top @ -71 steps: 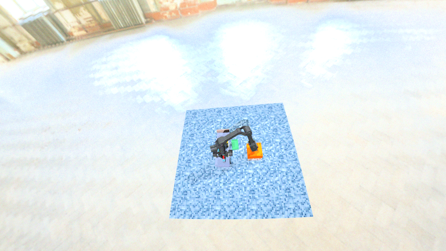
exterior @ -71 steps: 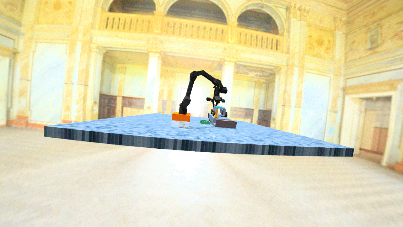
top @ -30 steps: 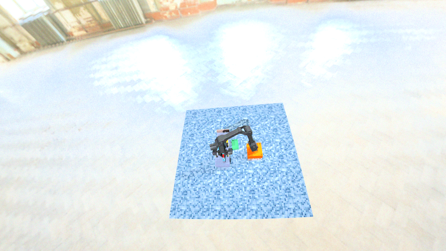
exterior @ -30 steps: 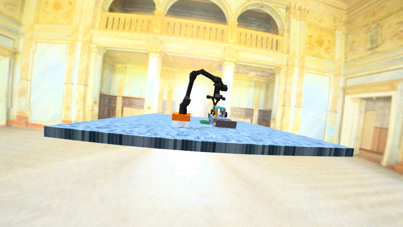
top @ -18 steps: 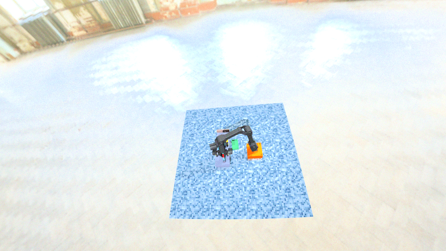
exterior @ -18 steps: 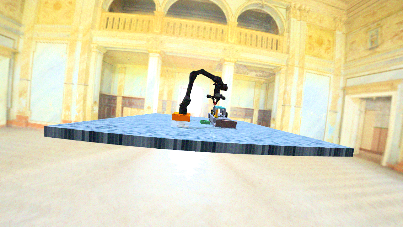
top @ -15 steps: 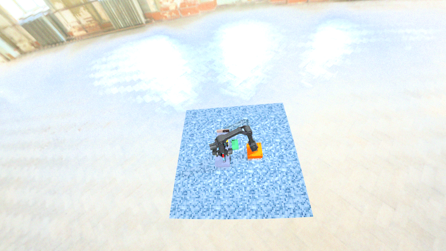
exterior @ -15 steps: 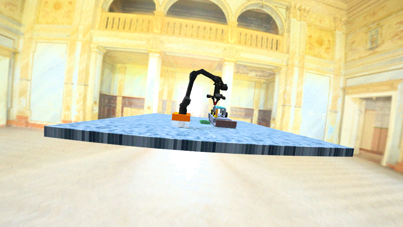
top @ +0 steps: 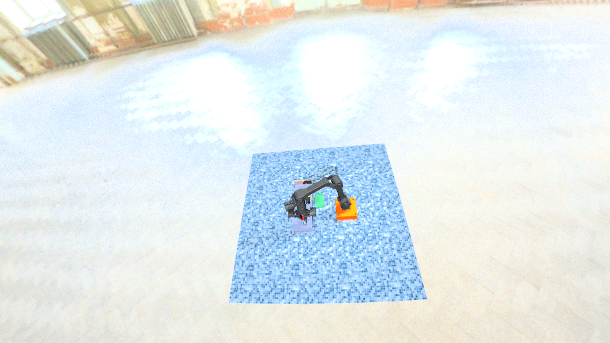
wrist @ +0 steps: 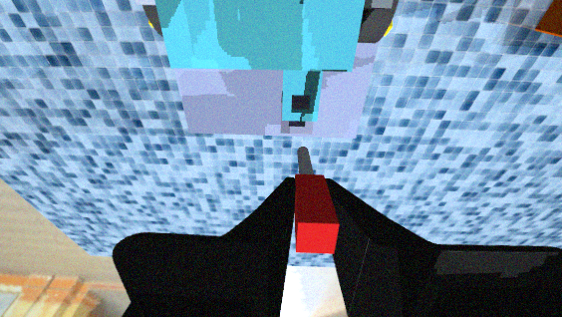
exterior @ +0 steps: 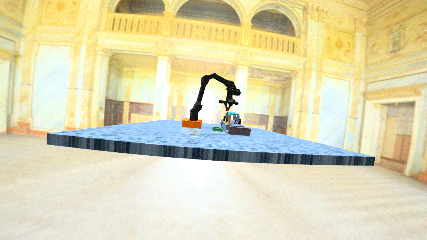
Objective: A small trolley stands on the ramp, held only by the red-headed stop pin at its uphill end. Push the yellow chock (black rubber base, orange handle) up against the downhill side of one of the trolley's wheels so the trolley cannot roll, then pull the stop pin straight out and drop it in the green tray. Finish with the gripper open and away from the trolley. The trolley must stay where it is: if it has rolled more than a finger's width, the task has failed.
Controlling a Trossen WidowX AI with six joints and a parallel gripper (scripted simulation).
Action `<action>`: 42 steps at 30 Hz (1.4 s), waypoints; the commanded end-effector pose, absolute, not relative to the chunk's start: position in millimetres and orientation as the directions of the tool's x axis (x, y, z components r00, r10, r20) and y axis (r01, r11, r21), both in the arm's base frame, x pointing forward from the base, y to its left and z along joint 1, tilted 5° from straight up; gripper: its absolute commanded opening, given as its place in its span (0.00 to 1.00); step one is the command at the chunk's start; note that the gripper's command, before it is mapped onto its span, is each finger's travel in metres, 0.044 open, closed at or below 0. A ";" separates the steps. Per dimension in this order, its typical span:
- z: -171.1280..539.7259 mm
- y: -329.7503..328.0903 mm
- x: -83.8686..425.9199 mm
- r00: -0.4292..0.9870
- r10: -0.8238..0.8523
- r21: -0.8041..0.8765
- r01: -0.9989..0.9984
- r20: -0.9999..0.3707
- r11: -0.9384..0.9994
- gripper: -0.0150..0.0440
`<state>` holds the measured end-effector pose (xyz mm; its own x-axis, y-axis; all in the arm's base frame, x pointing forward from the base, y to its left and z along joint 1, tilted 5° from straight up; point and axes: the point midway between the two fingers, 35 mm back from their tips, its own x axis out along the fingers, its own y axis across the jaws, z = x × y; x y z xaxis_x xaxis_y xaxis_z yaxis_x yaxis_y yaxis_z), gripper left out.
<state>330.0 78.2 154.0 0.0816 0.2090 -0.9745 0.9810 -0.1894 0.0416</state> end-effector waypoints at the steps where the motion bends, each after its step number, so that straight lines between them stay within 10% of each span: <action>1: 156.6 84.9 333.4 0.091 0.210 0.050 0.980 -0.973 -0.192 0.25; 42: 151.1 104.5 253.1 0.084 0.212 0.042 0.980 -0.974 -0.192 0.25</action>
<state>256.0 109.2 153.1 0.0857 0.2165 -0.9725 0.9807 -0.1907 0.0440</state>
